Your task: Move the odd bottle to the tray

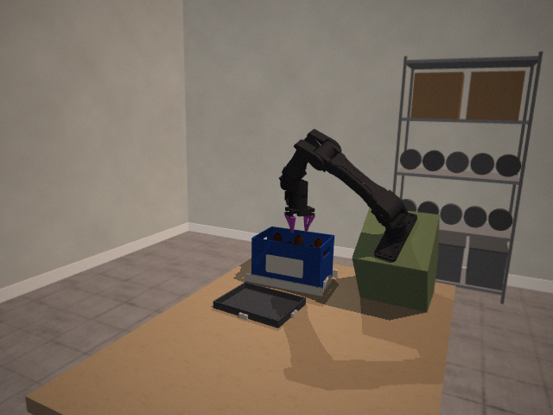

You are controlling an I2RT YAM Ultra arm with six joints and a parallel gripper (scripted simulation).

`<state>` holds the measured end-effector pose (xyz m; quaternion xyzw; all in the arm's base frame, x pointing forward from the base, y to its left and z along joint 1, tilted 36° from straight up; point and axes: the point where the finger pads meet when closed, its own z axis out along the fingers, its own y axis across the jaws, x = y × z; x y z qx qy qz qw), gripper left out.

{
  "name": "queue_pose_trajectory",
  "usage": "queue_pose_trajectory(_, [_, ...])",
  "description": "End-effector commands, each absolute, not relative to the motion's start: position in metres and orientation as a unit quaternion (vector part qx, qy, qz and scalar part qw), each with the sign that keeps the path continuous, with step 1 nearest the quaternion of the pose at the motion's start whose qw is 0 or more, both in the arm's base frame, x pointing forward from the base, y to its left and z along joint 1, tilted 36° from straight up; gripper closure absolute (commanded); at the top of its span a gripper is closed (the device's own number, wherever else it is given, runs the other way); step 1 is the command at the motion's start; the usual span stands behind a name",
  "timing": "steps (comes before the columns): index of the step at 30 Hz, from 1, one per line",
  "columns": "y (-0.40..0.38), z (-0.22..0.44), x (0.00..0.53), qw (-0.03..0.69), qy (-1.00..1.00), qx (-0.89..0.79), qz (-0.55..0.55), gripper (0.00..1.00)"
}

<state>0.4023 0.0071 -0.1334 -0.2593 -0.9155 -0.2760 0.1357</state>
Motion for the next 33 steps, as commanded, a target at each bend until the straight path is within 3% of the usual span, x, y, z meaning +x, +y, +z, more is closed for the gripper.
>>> queue_pose_trajectory(1, [0.0003, -0.1227, 0.4174, 0.113, -0.918, -0.261, -0.278, 0.39])
queue_pose_trajectory(33, [-0.0002, -0.1266, 0.4141, 0.122, -0.915, -0.266, -0.278, 0.39])
